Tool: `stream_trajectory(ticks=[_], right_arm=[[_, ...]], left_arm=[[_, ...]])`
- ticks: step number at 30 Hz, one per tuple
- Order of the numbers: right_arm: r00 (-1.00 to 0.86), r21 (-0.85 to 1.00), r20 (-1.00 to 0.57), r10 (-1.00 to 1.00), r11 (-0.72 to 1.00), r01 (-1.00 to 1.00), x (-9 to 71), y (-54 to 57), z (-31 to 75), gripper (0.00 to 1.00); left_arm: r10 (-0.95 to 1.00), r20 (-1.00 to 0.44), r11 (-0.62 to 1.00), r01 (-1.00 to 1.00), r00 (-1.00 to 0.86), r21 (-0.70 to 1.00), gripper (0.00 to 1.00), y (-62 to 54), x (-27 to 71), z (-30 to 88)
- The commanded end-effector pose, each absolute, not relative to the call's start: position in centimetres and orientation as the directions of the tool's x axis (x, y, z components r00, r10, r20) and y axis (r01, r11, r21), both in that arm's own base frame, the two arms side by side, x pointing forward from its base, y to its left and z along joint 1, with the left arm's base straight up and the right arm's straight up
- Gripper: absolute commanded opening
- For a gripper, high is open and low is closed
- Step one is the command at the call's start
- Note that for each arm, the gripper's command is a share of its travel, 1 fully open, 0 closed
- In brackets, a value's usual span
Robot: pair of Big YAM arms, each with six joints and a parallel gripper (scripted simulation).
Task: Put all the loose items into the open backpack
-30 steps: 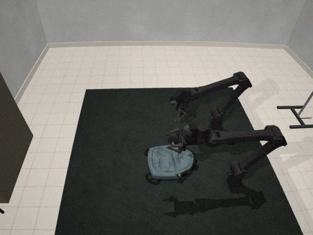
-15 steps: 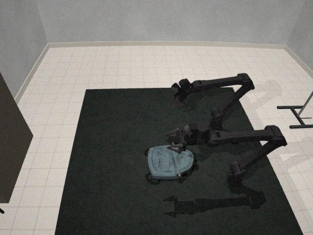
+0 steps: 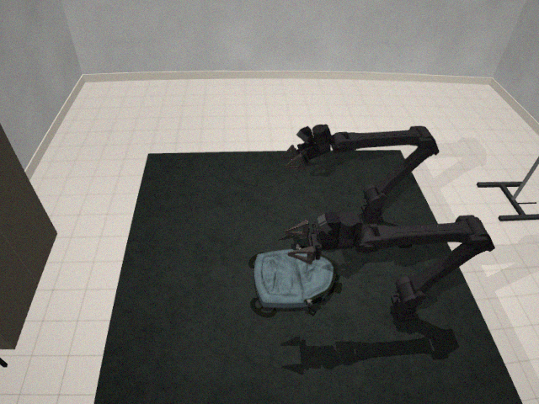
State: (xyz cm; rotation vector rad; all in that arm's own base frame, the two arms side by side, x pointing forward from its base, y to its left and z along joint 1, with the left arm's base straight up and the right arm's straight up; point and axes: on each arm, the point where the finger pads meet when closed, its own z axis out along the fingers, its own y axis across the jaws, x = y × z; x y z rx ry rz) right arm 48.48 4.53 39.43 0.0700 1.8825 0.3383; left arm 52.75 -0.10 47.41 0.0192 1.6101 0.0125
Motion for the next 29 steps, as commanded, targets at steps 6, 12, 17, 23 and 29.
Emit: stream_trajectory(ticks=[6, 12, 17, 23, 29], right_arm=[[0.009, 0.036, -0.999, 0.036, 0.999, -0.038, 52.5, 0.6, 51.1, 0.9], [0.057, -0.003, -0.998, -0.003, 1.0, 0.0, 53.3, -0.5, 52.3, 0.9], [0.057, -0.003, -0.998, -0.002, 1.0, -0.005, 53.2, -0.2, 52.3, 0.9], [0.057, -0.003, -0.998, -0.002, 1.0, -0.005, 53.2, -0.2, 52.3, 0.9], [0.057, -0.003, -0.998, -0.002, 1.0, -0.005, 53.2, -0.2, 52.3, 0.9]], left_arm=[[0.008, -1.0, 1.0, 0.001, 0.025, 0.008, 0.9, 0.3, 52.1, 50.8], [0.008, -1.0, 1.0, 0.001, 0.025, 0.008, 0.9, 0.3, 52.1, 50.8], [0.008, -1.0, 1.0, 0.001, 0.025, 0.008, 0.9, 0.3, 52.1, 50.8], [0.008, -1.0, 1.0, 0.001, 0.025, 0.008, 0.9, 0.3, 52.1, 50.8], [0.008, -1.0, 1.0, 0.001, 0.025, 0.008, 0.9, 0.3, 52.1, 50.8]])
